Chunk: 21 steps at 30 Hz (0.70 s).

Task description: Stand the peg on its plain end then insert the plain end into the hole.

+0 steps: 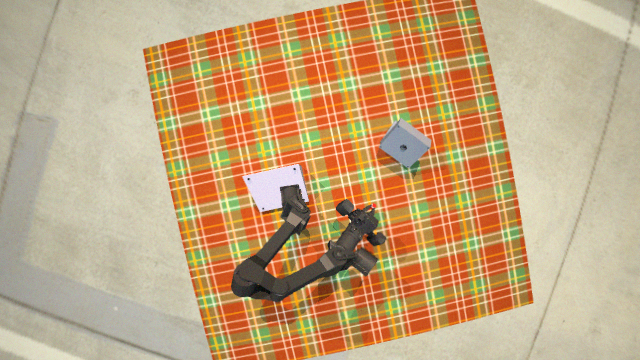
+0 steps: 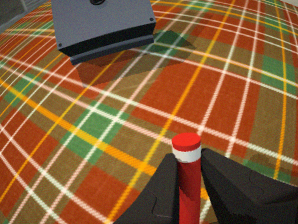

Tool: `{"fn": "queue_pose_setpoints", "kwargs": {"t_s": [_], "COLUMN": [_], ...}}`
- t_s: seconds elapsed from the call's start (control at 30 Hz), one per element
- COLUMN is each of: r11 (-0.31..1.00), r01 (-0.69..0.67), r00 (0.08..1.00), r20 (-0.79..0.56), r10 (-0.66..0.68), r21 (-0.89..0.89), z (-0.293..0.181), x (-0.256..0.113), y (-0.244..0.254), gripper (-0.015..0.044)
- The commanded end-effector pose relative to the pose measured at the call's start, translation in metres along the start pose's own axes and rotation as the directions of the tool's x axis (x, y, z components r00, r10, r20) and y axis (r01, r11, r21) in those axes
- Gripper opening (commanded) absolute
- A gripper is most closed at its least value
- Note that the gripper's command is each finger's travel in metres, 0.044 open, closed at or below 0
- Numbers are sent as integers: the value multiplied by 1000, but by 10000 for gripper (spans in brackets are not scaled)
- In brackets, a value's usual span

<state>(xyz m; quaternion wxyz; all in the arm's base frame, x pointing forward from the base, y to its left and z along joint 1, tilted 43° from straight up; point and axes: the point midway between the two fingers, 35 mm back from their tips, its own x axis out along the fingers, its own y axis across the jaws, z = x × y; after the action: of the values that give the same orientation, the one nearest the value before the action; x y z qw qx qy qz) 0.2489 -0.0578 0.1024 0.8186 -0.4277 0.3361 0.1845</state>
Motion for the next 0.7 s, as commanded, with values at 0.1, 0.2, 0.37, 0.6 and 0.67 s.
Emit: {"fn": "queue_pose_setpoints", "kwargs": {"t_s": [0.1, 0.2, 0.37, 0.6, 0.67], "r11": [1000, 1000, 1000, 1000, 1000], "r01": [-4, -4, -4, -4, -4], "r00": [998, 996, 991, 981, 978], "r20": [66, 92, 134, 194, 211], "r10": [4, 5, 5, 5, 6], "r21": [-4, -5, -5, -6, -6], "z": [-3, -4, -6, -9, -10], "x": [-4, -5, -8, -12, -13], "y": [3, 3, 3, 3, 3], "gripper": [49, 49, 49, 49, 49]}}
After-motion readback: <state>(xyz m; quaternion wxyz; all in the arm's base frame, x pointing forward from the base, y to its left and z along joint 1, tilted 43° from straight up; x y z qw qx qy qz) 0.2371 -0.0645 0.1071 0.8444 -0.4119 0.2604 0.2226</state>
